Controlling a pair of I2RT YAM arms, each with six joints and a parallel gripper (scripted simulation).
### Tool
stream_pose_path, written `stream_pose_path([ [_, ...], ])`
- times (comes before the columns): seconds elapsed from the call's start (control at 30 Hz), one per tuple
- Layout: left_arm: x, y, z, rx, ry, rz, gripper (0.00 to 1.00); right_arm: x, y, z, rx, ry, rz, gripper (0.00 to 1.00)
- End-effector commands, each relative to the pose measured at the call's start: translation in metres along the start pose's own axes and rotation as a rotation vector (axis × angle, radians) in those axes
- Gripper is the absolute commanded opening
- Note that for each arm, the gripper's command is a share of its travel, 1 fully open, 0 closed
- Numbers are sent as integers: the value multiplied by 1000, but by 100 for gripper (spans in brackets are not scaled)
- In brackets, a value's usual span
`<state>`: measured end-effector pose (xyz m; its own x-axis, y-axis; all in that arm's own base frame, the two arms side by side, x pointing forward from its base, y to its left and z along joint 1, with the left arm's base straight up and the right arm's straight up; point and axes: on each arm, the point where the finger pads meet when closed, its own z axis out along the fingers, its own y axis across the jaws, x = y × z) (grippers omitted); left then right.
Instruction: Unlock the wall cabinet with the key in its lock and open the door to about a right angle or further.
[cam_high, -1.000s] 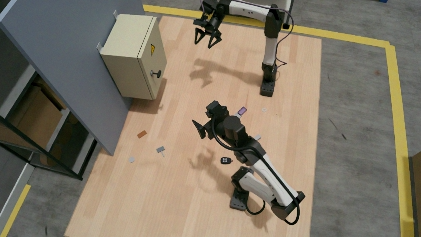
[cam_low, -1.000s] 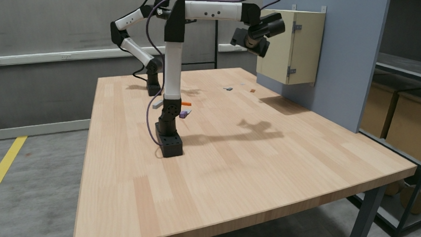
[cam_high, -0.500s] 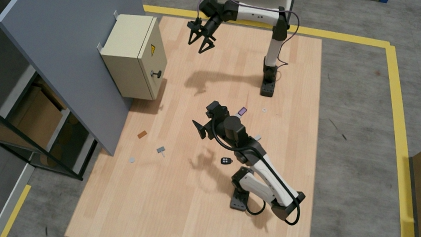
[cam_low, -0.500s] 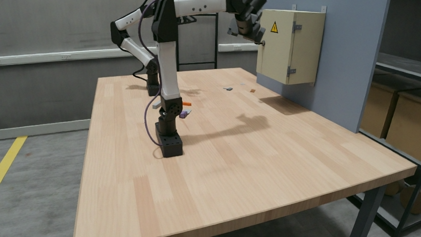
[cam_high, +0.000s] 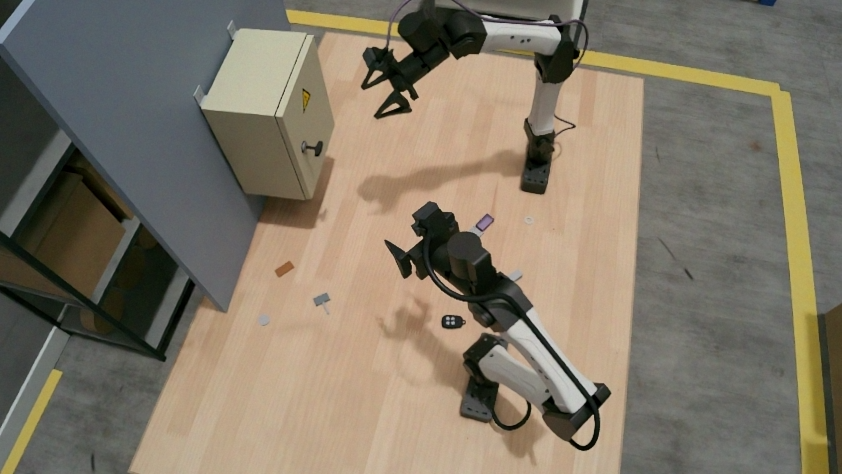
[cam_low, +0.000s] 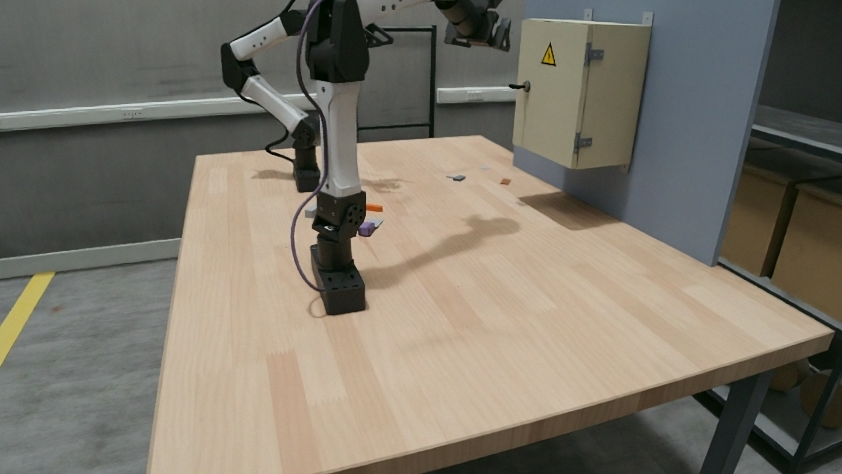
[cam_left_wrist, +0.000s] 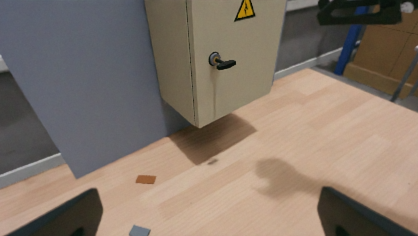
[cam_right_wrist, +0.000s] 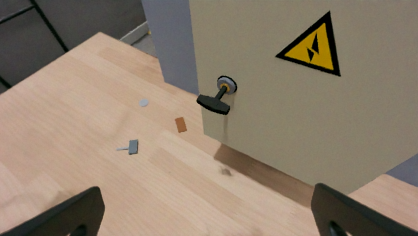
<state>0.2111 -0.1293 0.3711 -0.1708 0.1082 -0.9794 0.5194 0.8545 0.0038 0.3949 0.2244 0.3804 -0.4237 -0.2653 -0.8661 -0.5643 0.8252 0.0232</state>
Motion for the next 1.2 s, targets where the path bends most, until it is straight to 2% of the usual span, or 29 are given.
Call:
stream_pose_path([
  [0.0, -4, -2, 0, 13, -8, -1, 100, -8, 0, 9, 85, 26, 14, 100],
  [0.17, -4, -2, 0, 13, -8, -1, 100, -19, 9, 12, 65, 1, 4, 100],
  [0.83, -4, -2, 0, 13, -8, -1, 100, -17, 7, 7, 69, -1, -1, 100],
  [0.9, -4, -2, 0, 13, -8, -1, 100, -20, 4, 15, 88, -13, 33, 77],
  [0.97, -4, -2, 0, 13, -8, -1, 100, -20, 4, 15, 88, -13, 33, 77],
  [1.03, -4, -2, 0, 13, -8, -1, 100, -25, 3, 18, 103, -41, 88, 56],
  [1.17, -4, -2, 0, 13, -8, -1, 100, -23, 1, 41, 147, -88, 265, 56],
])
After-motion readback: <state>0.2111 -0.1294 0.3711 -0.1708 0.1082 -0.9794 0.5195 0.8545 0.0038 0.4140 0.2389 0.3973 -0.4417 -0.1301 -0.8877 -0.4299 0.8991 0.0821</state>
